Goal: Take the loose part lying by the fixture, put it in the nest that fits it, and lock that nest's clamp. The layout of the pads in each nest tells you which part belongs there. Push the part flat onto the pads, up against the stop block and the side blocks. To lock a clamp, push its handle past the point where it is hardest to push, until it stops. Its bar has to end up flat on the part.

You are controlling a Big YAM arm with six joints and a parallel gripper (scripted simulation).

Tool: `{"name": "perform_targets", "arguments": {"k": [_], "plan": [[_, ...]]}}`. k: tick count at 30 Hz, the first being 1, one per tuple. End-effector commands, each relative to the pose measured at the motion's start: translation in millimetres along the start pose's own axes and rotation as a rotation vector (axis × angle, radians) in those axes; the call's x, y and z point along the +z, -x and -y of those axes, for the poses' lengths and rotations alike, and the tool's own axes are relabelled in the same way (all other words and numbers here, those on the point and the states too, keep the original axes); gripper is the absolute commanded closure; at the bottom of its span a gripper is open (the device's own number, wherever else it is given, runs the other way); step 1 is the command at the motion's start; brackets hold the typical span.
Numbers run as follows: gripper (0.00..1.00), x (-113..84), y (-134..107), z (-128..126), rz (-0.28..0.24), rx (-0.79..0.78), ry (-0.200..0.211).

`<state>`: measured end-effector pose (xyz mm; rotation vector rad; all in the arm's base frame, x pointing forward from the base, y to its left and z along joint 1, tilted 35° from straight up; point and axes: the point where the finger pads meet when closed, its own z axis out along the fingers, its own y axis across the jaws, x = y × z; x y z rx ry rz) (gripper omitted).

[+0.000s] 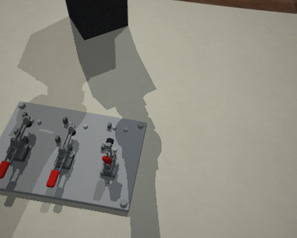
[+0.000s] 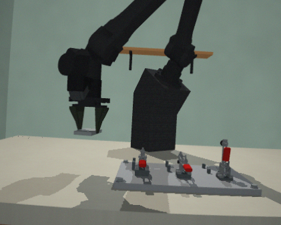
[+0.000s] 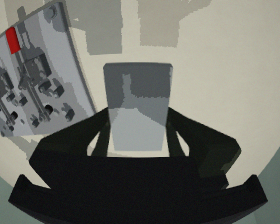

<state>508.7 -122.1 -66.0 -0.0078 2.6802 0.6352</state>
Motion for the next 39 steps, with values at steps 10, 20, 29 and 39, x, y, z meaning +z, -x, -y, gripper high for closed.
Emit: {"name": "perform_targets", "arguments": {"k": [10, 20, 29, 39], "plan": [[1.00, -26.0, 8, 9, 0.036, -0.154, -0.020], [1.00, -26.3, 10, 10, 0.039, -0.153, -0.022], [1.00, -22.7, 5, 12, 0.052, -0.163, -0.028], [1.00, -18.0, -5, 13, 0.050, -0.162, -0.027]]}}
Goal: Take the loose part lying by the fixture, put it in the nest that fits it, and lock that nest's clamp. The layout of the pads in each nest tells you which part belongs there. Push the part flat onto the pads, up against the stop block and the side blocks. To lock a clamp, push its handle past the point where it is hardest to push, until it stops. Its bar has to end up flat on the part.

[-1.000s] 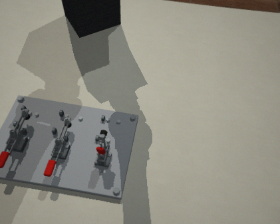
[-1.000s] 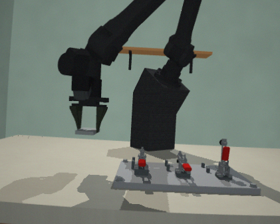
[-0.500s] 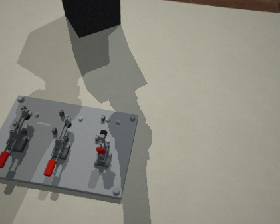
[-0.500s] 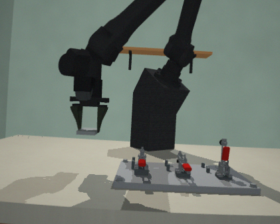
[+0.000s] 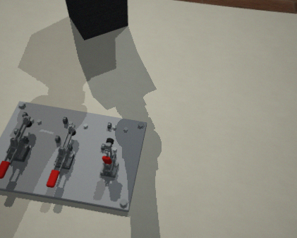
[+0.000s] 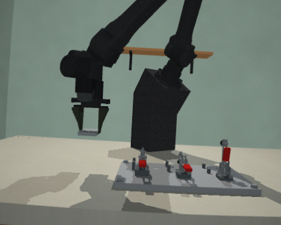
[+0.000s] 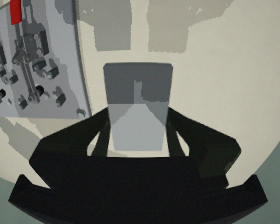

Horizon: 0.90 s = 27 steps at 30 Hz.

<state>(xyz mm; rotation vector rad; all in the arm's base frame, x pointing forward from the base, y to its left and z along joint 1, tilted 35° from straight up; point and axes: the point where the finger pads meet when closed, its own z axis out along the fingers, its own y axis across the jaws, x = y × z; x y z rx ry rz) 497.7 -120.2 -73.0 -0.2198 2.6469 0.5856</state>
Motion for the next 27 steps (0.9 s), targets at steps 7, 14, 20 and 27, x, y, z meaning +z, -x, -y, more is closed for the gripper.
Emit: {"name": "perform_targets", "arguments": {"k": [7, 14, 20, 27], "plan": [[1.00, -9.7, -10, 15, 0.035, 0.007, -0.024], [1.00, -12.5, -6, 17, 0.051, -0.002, -0.034], [1.00, 1.8, -29, 15, 0.023, 0.017, -0.017], [1.00, -0.3, -27, 16, 0.034, 0.010, -0.023]]}}
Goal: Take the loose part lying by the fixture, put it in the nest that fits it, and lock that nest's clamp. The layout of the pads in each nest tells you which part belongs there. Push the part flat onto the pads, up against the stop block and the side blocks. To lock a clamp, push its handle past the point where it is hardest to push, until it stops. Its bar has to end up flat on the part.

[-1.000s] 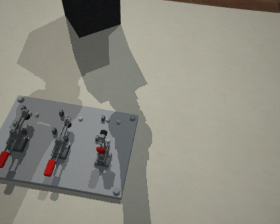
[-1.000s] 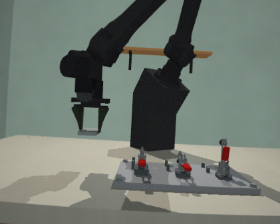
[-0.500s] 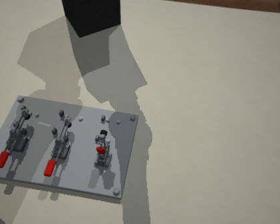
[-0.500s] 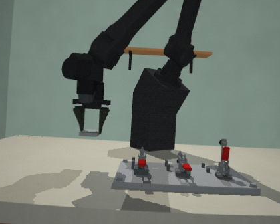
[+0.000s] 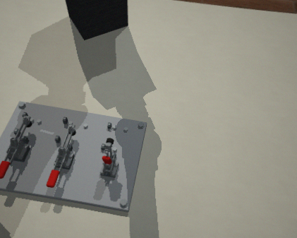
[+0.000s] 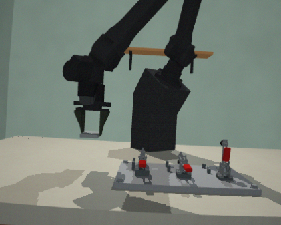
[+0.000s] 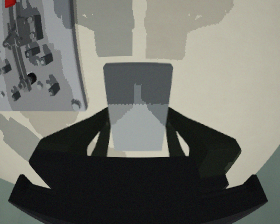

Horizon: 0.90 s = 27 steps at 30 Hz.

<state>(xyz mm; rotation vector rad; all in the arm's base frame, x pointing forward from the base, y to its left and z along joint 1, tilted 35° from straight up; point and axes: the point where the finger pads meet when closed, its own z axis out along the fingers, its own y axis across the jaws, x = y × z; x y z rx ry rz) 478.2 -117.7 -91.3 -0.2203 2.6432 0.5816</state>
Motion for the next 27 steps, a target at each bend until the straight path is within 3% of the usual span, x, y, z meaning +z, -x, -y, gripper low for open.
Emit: {"name": "perform_targets", "arguments": {"k": [1, 27], "plan": [[1.00, -8.2, -4.1, 15.7, 0.027, 0.015, -0.018], [1.00, -7.4, -5.2, 15.9, 0.026, 0.016, -0.018]]}}
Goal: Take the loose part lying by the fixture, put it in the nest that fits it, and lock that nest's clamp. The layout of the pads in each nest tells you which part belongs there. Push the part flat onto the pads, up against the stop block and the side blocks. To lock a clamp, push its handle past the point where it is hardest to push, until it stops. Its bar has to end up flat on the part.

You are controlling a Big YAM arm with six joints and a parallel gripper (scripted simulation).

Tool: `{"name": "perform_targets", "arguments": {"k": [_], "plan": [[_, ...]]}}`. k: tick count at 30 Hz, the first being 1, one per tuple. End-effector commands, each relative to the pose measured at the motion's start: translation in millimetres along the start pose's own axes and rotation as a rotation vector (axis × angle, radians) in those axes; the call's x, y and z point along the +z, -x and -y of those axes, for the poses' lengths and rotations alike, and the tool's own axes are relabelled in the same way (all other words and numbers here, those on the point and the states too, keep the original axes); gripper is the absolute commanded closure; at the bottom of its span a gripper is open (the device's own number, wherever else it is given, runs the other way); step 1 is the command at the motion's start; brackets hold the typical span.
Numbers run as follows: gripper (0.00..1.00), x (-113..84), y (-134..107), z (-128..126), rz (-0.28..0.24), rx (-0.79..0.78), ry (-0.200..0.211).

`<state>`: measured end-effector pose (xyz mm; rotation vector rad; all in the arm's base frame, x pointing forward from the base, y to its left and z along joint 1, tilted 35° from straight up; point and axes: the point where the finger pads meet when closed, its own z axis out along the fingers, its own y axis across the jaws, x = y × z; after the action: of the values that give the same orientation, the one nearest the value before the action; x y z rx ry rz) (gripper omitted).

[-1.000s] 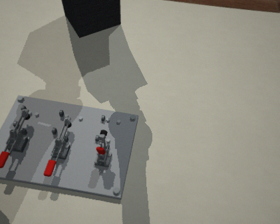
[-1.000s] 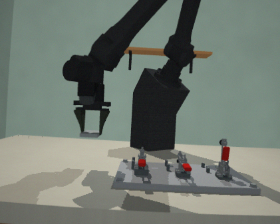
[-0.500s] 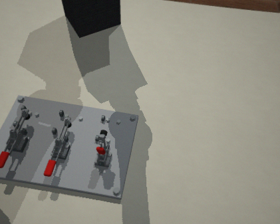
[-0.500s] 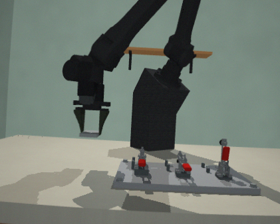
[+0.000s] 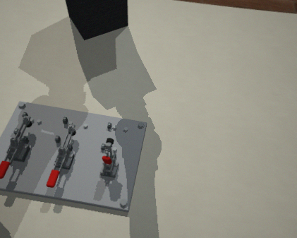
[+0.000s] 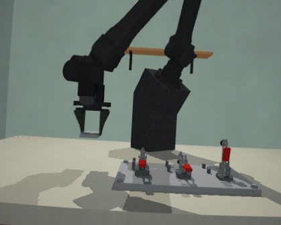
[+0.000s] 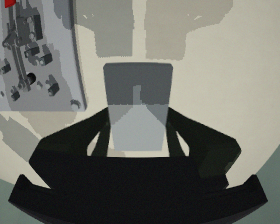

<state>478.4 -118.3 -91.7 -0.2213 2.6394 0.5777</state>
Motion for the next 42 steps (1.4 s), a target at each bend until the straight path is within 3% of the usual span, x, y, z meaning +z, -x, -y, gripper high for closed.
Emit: {"name": "perform_targets", "arguments": {"k": [1, 42], "plan": [[1.00, -7.5, -5.2, 15.2, 0.022, 0.018, -0.016], [1.00, -5.1, -6.5, 16.1, 0.021, 0.034, -0.015]]}}
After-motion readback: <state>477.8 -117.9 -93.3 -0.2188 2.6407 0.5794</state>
